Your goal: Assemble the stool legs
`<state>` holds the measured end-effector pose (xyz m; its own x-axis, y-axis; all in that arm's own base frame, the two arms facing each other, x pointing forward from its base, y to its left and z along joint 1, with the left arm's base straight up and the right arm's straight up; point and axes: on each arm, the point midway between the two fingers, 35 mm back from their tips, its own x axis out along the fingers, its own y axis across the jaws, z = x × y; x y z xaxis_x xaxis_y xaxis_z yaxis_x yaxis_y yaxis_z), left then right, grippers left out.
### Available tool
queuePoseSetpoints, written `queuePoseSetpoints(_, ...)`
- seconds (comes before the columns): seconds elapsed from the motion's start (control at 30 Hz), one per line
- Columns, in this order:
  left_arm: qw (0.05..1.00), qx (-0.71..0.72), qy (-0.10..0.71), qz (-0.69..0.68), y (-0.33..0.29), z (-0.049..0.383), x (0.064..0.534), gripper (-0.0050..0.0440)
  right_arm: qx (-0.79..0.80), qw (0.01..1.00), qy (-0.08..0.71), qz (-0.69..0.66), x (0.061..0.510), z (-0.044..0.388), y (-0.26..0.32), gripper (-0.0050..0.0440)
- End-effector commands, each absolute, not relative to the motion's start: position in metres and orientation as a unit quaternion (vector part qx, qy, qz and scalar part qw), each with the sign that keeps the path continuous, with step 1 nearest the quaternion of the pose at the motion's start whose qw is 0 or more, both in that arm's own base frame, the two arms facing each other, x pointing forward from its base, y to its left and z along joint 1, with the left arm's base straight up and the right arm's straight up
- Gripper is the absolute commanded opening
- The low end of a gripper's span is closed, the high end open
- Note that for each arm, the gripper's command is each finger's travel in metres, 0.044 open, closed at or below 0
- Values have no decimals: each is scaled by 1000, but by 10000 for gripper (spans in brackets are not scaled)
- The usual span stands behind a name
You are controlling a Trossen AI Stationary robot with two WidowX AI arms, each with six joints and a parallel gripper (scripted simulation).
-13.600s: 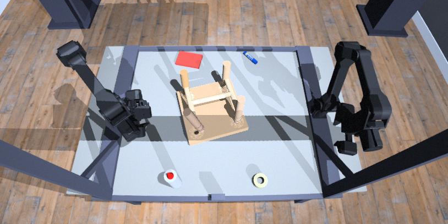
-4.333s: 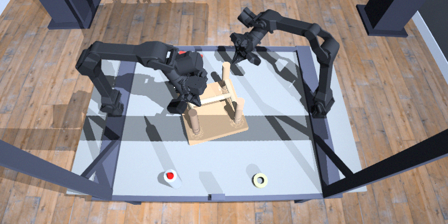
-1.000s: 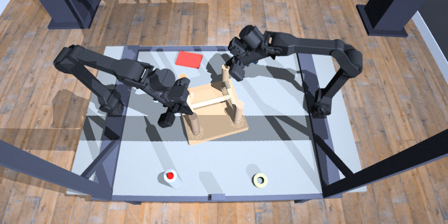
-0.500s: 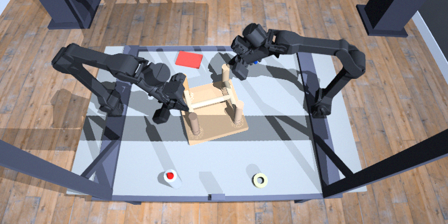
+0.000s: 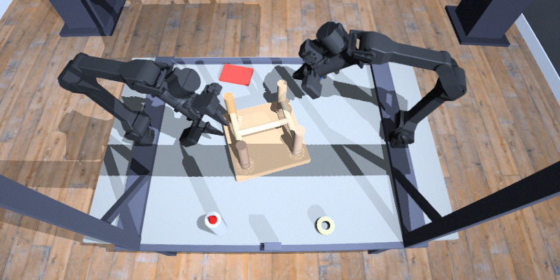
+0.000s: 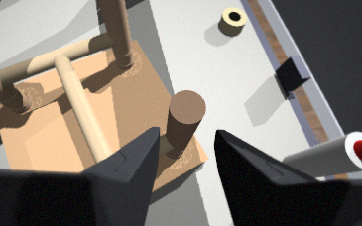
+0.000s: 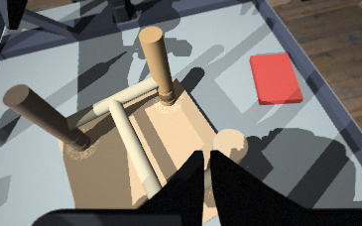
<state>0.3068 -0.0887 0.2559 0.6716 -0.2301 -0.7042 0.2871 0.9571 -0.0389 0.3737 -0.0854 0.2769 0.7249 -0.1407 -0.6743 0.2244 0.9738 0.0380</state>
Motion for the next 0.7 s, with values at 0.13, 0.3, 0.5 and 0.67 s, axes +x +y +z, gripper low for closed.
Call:
queuePoseSetpoints(0.13, 933, 36, 328, -145, -49, 250, 279, 240, 19, 961, 273, -21, 367, 376, -23, 20)
queuePoseSetpoints(0.3, 943, 36, 298, -146, -22, 239, 259, 240, 17, 975, 222, -3, 369, 424, 4, 20)
queuePoseSetpoints(0.5, 948, 36, 281, -145, -3, 231, 246, 240, 24, 979, 202, -27, 369, 443, 1, 20)
queuePoseSetpoints(0.67, 952, 36, 266, -147, 13, 224, 234, 240, 29, 977, 206, -50, 372, 440, -8, 20)
